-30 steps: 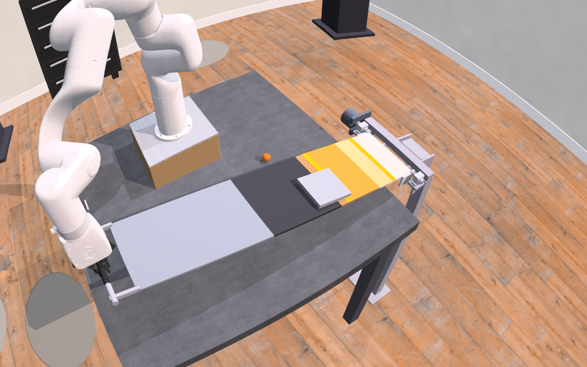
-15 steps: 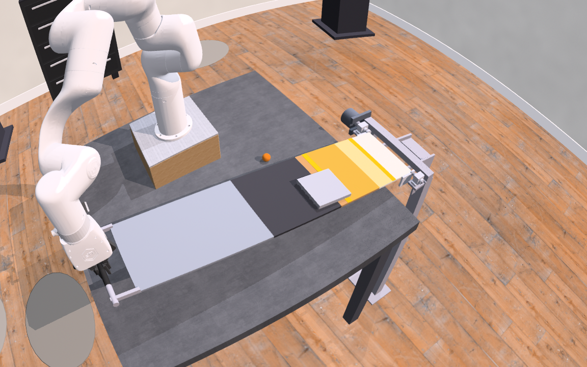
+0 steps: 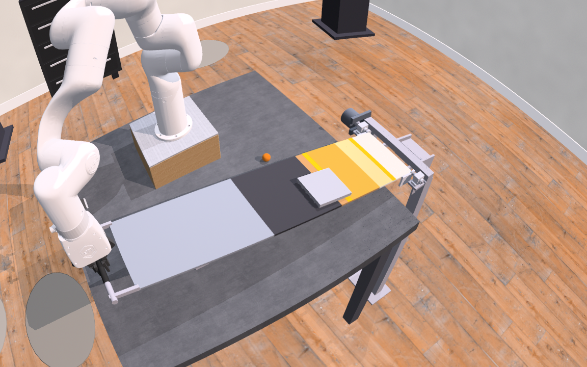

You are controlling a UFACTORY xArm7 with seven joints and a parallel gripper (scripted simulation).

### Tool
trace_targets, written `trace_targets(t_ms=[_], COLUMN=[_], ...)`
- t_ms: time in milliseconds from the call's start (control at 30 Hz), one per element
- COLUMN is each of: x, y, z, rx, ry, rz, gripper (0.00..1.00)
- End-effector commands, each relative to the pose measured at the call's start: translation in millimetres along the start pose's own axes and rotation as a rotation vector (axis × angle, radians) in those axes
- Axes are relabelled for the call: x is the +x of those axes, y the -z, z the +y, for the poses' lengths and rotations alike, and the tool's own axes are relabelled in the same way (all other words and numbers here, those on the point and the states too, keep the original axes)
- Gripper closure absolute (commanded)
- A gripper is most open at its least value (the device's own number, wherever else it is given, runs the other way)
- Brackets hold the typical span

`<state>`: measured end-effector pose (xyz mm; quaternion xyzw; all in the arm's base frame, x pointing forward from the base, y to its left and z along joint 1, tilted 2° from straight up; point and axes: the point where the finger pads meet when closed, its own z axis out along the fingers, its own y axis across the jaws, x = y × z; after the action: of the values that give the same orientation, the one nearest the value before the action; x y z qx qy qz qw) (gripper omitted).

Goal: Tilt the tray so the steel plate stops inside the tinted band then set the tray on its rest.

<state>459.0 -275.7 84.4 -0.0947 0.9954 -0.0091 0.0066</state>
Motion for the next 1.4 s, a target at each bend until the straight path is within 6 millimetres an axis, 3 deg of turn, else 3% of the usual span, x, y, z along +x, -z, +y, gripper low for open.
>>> trace_targets(t_ms=[0,133,233,300,333,433,500,700,1367], x=[-1.5,-1.4,-1.2,-1.1,-1.2,-1.4,-1.5,-1.5,-1.4], y=[3.0,10.0,61.1,79.7,74.7,23.8,4.9,-2.2,17.2], z=[-0.8,0.4,10.7,15.2,14.0,2.9,-0.5,-1.6,1.7], rx=[0.003,0.003,0.003,0.003,0.003,0.003,0.003,0.003,0.003], ry=[0.0,0.0,0.0,0.0,0.0,0.0,0.0,0.0,0.0], rz=[-0.004,-0.004,-0.004,-0.004,-0.004,-0.004,-0.004,-0.004,-0.004], gripper=[1.0,1.0,1.0,1.0,1.0,1.0,1.0,1.0,1.0])
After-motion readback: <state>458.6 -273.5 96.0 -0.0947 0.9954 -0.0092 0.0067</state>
